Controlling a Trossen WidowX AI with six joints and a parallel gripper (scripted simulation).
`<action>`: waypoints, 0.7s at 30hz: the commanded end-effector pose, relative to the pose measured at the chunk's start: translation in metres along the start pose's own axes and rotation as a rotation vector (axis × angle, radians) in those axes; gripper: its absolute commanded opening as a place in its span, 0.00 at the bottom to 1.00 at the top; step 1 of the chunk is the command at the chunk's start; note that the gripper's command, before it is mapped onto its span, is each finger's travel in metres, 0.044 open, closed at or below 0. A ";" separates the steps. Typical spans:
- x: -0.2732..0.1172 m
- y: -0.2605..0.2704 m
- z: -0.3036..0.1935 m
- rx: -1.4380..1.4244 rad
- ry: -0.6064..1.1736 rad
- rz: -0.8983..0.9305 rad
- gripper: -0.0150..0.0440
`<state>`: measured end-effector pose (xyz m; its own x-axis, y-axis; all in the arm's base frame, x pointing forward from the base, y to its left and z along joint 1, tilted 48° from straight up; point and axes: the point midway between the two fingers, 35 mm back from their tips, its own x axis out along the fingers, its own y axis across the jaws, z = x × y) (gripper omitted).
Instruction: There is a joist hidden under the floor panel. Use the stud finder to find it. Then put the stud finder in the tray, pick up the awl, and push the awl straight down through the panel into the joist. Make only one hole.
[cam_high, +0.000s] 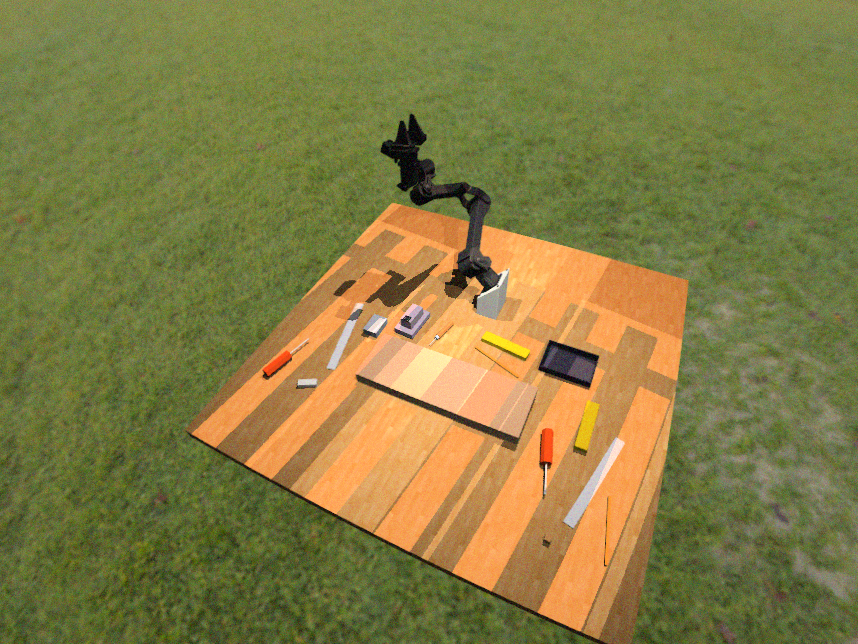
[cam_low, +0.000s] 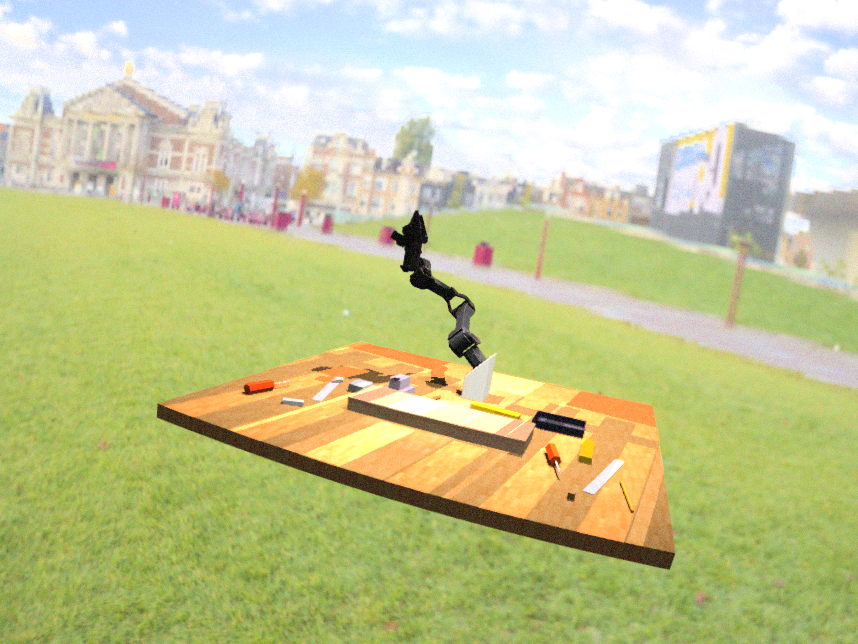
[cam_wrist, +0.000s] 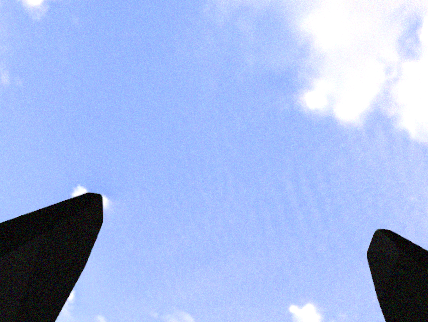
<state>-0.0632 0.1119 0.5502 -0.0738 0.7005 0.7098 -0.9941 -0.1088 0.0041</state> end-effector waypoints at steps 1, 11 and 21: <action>0.000 -0.002 0.001 -0.003 -0.007 -0.006 0.98; -0.042 -0.134 0.061 -0.215 -0.323 -0.468 1.00; -0.153 -0.253 0.078 -0.480 -0.359 -1.160 1.00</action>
<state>0.1619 0.0063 0.5314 0.6558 0.1330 0.7432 -0.6427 0.6149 0.4571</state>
